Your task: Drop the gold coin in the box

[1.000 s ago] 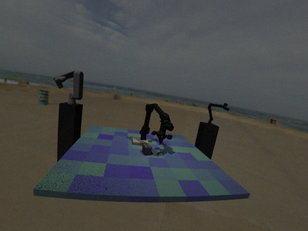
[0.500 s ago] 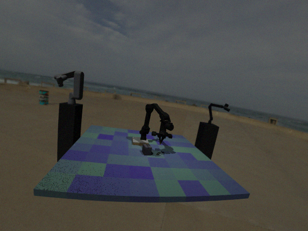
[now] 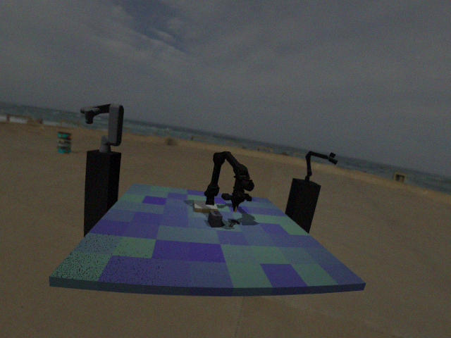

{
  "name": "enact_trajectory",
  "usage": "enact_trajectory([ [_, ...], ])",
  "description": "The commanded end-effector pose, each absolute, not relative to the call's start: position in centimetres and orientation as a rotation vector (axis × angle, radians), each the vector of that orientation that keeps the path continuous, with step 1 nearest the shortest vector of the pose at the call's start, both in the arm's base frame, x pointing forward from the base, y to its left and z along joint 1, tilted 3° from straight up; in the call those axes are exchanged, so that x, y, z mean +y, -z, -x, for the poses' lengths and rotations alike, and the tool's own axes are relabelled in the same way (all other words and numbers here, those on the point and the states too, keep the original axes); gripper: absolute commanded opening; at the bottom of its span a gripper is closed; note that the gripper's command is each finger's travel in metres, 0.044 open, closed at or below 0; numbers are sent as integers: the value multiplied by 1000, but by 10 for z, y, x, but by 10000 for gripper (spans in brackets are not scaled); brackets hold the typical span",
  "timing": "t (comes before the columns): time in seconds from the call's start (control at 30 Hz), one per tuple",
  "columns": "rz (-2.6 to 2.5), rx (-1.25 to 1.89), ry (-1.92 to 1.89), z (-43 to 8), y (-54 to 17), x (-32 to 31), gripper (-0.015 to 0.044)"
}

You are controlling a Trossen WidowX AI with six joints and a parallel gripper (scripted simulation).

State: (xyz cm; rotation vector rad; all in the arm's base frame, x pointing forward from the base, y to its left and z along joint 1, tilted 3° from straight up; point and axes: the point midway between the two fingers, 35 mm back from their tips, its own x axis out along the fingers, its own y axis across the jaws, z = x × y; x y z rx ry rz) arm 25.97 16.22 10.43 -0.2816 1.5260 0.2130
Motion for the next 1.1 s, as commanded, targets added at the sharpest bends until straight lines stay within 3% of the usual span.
enact_trajectory([
  [0.0,285,1523,-212,-263,-106,155,0],
  [1.07,294,1522,-210,-280,-110,76,0],
])
